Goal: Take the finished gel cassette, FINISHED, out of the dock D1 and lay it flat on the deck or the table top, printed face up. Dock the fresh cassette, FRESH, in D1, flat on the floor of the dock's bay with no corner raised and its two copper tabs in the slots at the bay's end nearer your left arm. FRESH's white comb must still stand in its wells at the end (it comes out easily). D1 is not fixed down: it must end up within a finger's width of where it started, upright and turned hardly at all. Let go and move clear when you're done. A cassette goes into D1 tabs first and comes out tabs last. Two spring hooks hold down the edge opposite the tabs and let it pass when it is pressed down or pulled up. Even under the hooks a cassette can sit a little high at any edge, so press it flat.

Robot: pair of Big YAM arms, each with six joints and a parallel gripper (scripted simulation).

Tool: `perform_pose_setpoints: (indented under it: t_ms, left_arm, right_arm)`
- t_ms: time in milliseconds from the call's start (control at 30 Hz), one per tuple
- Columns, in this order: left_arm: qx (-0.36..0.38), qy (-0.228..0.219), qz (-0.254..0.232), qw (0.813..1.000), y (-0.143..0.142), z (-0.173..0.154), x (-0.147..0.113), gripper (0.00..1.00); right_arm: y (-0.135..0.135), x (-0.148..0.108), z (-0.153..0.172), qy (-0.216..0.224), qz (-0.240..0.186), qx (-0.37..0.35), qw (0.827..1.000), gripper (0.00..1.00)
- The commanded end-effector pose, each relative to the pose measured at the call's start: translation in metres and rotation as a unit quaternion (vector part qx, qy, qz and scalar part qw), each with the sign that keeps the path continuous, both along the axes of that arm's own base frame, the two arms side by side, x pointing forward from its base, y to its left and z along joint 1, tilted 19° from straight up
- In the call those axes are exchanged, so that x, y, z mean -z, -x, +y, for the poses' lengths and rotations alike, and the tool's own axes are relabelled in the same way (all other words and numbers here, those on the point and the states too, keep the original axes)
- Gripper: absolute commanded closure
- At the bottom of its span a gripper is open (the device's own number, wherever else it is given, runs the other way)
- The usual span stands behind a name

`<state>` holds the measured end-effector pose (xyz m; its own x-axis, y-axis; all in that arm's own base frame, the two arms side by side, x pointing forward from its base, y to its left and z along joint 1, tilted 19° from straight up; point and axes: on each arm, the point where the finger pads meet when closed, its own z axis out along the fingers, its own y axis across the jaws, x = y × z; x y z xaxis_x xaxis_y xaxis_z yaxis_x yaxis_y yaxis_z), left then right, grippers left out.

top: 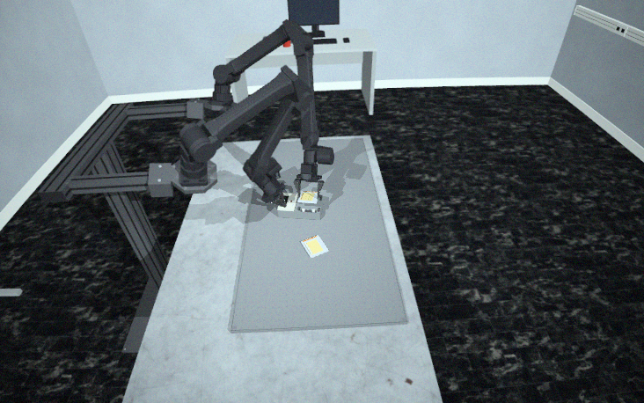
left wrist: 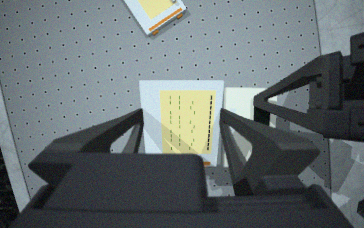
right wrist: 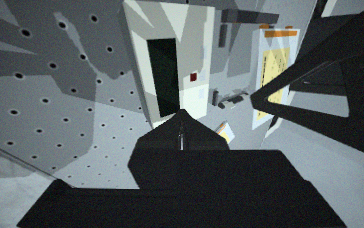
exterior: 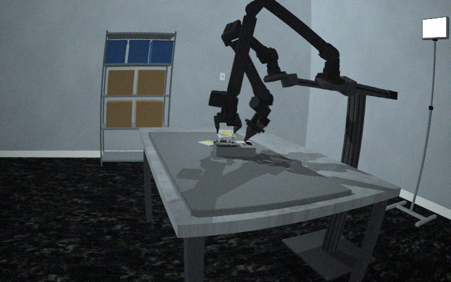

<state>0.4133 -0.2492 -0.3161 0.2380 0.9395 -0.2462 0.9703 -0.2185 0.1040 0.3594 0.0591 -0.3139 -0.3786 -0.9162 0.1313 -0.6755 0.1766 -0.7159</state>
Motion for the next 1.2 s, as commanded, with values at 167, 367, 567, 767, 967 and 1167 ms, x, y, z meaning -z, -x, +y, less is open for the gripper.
perform_pose_setpoints:
  t_ms: [167,367,567,767,967,1167]
  left_arm:
    - [0.004,0.006,-0.011,1.000,-0.0057,-0.0045,-0.0037,1.00]
    - [0.004,0.006,-0.011,1.000,-0.0057,-0.0045,-0.0037,1.00]
    - [0.004,0.006,-0.011,1.000,-0.0057,-0.0045,-0.0037,1.00]
    - [0.004,0.006,-0.011,1.000,-0.0057,-0.0045,-0.0037,1.00]
    - [0.004,0.006,-0.011,1.000,-0.0057,-0.0045,-0.0037,1.00]
    - [0.004,0.006,-0.011,1.000,-0.0057,-0.0045,-0.0037,1.00]
  right_arm:
    - [0.0011,-0.0031,0.0004,-0.003,0.001,0.004,1.000,1.00]
    - [0.0011,-0.0031,0.0004,-0.003,0.001,0.004,1.000,1.00]
    - [0.0035,-0.0059,0.0020,-0.002,0.000,0.002,1.000,1.00]
    - [0.0035,-0.0059,0.0020,-0.002,0.000,0.002,1.000,1.00]
    - [0.0035,-0.0059,0.0020,-0.002,0.000,0.002,1.000,1.00]
    - [0.0071,-0.0076,0.0028,0.000,0.001,-0.001,1.000,1.00]
